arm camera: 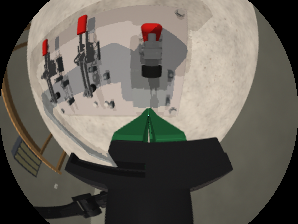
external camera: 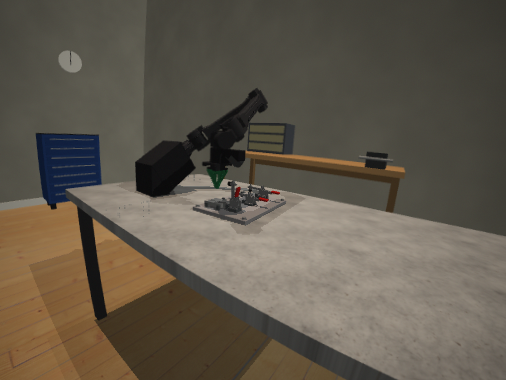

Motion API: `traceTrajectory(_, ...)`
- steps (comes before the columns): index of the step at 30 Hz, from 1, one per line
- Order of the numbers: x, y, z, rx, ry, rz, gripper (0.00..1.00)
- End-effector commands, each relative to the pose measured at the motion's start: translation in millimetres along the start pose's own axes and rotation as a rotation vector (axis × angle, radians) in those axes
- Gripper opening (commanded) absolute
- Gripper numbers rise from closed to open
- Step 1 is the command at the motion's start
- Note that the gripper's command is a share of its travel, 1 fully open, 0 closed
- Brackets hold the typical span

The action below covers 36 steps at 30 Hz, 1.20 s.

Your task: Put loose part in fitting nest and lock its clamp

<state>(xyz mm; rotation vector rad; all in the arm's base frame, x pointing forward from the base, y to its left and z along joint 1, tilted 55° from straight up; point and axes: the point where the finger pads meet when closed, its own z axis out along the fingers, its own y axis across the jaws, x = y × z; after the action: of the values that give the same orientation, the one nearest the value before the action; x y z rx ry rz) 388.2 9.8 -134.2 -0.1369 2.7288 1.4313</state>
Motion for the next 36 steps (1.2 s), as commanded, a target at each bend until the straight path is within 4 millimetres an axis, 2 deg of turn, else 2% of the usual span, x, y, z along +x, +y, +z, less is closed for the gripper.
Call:
traceTrajectory(1, -20.9, 1.3, -7.9, 0.018, -0.016, -0.05, 0.0)
traceTrajectory(12, -21.0, 1.3, -6.8, 0.019, -0.015, -0.051, 0.0)
traceTrajectory(16, -19.4, -1.1, 2.7, 0.015, -0.01, -0.037, 0.0)
traceTrajectory(21, -0.1, 0.2, 19.0, -0.002, 0.011, -0.003, 0.0)
traceTrajectory(29, 0.2, 0.2, 27.3, -0.002, 0.011, -0.003, 0.0)
traceTrajectory(36, -0.6, -1.5, 21.0, 0.001, -0.002, 0.006, 0.0)
